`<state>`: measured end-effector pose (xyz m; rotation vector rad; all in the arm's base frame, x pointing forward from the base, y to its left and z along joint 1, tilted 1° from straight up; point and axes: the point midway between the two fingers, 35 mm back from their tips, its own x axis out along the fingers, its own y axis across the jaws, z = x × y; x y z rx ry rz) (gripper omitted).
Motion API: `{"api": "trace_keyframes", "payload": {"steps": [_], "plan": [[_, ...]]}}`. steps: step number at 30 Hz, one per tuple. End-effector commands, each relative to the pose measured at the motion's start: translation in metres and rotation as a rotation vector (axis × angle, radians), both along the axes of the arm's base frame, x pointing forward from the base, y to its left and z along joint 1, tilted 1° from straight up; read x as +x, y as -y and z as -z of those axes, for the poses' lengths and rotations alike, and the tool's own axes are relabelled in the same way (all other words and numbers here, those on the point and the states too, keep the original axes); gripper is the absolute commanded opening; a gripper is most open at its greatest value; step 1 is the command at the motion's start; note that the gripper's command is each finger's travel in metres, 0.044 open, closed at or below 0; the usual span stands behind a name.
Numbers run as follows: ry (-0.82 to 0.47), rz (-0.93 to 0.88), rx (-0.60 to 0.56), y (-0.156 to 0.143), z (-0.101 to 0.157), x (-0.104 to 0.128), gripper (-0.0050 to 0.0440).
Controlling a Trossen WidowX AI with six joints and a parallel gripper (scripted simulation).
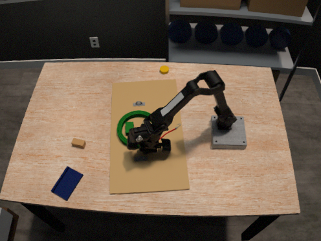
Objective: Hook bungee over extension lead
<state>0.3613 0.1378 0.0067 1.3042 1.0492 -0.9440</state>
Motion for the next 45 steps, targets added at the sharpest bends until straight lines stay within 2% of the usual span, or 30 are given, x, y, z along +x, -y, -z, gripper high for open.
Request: {"api": "trace_keyframes", "payload": {"steps": [1, 6, 14, 26, 36, 45], "plan": [[0.023, 0.000, 0.009, -0.002, -0.009, 0.004, 0.0024], [0.023, 0.000, 0.009, -0.002, -0.009, 0.004, 0.0144], [0.023, 0.000, 0.009, -0.002, -0.009, 0.004, 0.0150], [0.020, -0.001, 0.009, -0.002, -0.011, 0.004, 0.0438], [0.021, -0.002, 0.010, -0.002, -0.014, 0.004, 0.0440], [0.035, -0.007, 0.016, -0.004, -0.041, 0.010, 0.0440]]}}
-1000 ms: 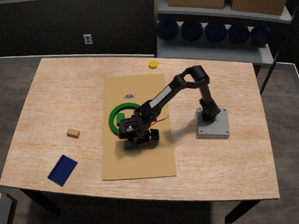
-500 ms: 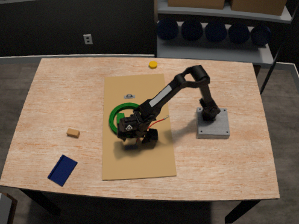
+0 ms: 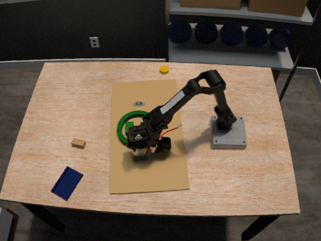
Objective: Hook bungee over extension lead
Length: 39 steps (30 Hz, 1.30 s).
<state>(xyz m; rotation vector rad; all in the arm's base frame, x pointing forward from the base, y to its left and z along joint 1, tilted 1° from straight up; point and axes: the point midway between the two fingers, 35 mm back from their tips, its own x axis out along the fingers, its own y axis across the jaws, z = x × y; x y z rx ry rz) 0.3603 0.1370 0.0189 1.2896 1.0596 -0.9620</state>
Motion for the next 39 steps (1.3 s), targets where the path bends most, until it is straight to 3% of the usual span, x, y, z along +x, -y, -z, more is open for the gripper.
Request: {"api": "trace_keyframes", "payload": {"steps": [1, 17, 24, 34, 36, 39], "plan": [[0.055, -0.007, 0.025, -0.004, -0.029, 0.010, 0.0440], [0.041, -0.010, 0.020, -0.002, -0.071, 0.008, 0.0440], [0.039, -0.010, 0.019, -0.002, -0.075, 0.007, 0.0440], [-0.047, 0.221, 0.044, 0.039, -0.067, -0.021, 0.0200], [-0.047, 0.221, 0.044, 0.039, -0.067, -0.021, 0.0200], [-0.072, 0.314, 0.056, 0.053, -0.066, -0.032, 0.0150]]}}
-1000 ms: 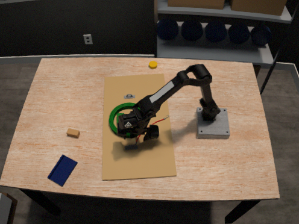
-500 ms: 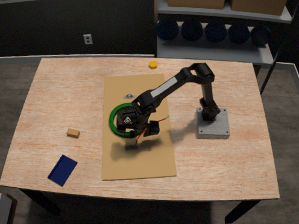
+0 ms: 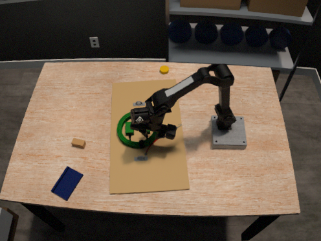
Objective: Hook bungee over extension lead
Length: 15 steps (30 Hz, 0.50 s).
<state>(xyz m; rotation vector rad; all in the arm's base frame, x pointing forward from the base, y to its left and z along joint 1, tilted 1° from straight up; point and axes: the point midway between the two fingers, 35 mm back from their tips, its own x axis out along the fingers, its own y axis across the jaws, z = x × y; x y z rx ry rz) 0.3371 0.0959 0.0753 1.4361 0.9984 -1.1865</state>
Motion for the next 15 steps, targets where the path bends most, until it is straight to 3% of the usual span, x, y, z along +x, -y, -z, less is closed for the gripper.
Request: {"api": "trace_keyframes", "payload": {"steps": [1, 15], "plan": [[-0.001, 0.109, 0.024, 0.017, -0.010, -0.012, 0.0150], [-0.095, 0.489, 0.063, 0.065, -0.007, -0.062, 0.0150]]}}
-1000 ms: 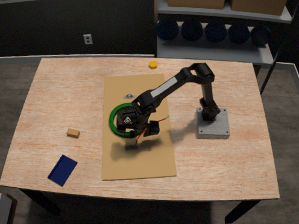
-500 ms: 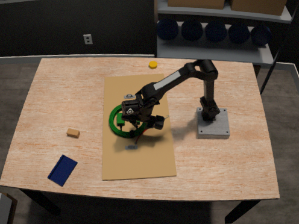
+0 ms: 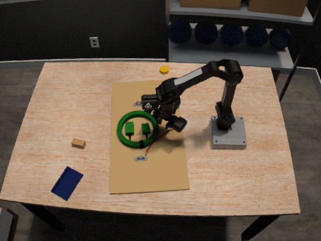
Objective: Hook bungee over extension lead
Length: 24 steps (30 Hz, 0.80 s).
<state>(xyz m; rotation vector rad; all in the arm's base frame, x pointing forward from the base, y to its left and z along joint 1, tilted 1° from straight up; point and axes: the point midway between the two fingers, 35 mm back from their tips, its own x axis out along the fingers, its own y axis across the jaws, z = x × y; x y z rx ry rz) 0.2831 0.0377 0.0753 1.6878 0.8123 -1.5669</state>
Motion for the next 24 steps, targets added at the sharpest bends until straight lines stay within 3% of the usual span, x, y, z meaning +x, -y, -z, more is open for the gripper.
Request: {"api": "trace_keyframes", "payload": {"steps": [1, 12, 24], "plan": [[0.003, 0.096, 0.017, 0.010, -0.006, -0.013, 0.0150], [-0.074, 0.410, 0.041, 0.037, -0.001, -0.058, 0.0150], [-0.090, 0.418, 0.036, 0.038, 0.016, -0.058, 0.0150]]}}
